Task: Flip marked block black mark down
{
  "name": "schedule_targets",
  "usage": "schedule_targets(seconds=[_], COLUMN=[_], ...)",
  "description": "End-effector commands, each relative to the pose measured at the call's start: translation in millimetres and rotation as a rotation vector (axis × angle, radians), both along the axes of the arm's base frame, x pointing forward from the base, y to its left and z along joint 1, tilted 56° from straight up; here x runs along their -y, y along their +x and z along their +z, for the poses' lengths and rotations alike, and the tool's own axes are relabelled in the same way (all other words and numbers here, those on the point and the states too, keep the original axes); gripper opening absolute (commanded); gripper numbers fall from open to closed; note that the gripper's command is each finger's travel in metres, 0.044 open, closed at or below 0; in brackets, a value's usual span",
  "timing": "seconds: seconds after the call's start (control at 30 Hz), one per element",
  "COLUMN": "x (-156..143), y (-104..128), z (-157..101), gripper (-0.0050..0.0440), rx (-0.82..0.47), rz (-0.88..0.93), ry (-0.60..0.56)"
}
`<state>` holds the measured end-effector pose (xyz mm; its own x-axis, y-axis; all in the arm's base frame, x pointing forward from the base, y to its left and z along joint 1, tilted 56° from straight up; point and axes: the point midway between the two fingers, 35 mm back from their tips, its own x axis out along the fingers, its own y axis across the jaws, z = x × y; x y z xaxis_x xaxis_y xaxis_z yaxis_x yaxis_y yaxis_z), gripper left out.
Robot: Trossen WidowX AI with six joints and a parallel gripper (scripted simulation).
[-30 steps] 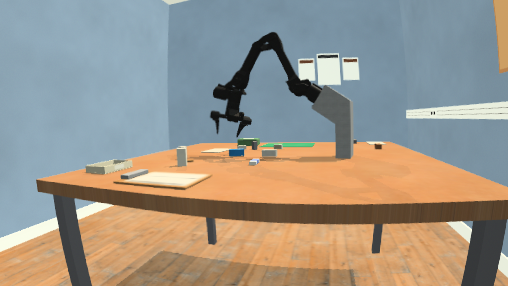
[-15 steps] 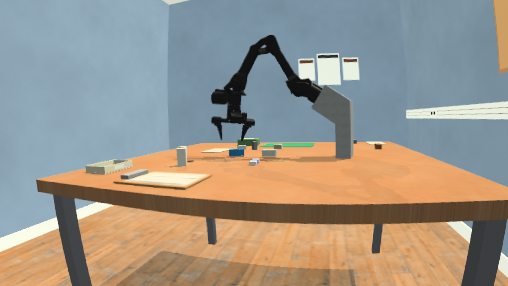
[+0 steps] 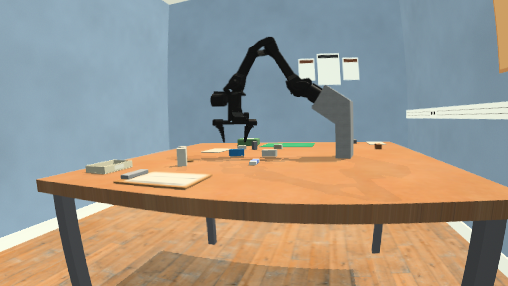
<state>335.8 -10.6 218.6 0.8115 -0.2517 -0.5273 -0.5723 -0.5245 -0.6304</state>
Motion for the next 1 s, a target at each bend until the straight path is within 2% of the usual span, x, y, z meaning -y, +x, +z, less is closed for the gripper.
schedule_targets(seconds=[0.0,0.97], x=[-3.8,-6.1], y=[-1.4,-1.0], z=[-6.2,-10.7], gripper=[0.0440,0.0440], rx=[-0.022,-0.037], rz=[0.000,0.005], ry=[-0.002,-0.005])
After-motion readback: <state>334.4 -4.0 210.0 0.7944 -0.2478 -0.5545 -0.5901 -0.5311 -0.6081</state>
